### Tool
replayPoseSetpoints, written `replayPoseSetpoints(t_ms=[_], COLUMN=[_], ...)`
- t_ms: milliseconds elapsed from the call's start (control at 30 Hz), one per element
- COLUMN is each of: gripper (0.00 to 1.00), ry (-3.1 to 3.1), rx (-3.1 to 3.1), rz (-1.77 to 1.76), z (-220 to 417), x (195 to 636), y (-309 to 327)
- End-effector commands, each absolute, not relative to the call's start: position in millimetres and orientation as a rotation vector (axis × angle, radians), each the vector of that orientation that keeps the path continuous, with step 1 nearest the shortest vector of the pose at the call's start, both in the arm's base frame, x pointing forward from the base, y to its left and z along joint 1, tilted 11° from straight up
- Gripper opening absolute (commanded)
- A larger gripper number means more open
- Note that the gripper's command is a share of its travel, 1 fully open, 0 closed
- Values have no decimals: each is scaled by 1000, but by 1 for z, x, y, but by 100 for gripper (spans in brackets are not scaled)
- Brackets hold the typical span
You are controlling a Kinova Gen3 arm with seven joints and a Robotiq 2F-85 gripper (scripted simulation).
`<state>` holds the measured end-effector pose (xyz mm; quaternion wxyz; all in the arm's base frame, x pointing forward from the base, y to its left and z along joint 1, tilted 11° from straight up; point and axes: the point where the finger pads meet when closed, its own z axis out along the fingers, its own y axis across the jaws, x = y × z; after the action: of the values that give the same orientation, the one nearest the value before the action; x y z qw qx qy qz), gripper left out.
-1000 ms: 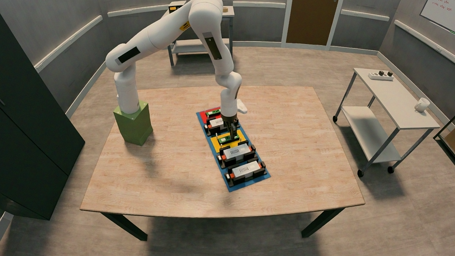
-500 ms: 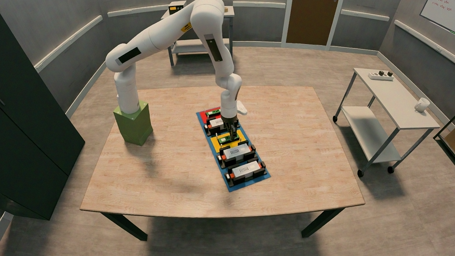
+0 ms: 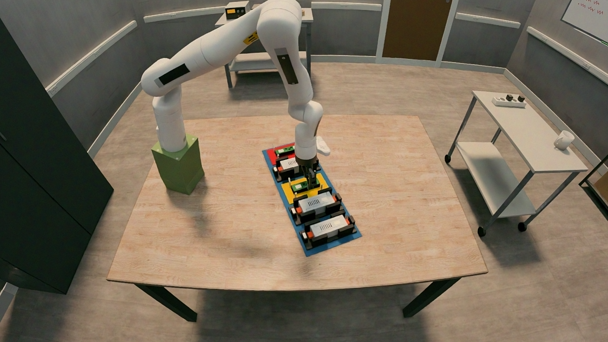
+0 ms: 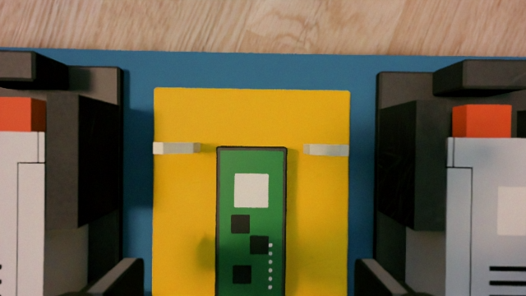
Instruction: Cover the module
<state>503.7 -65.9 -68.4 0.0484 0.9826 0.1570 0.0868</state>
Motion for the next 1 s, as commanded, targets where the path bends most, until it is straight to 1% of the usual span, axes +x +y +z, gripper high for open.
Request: replayPoseSetpoints(t_ms=[0,967], gripper=[100,100], ry=[479,479], rx=[2995,2995], rz=[267,267], z=[-69,-87], x=[505,508], y=[-66,-67])
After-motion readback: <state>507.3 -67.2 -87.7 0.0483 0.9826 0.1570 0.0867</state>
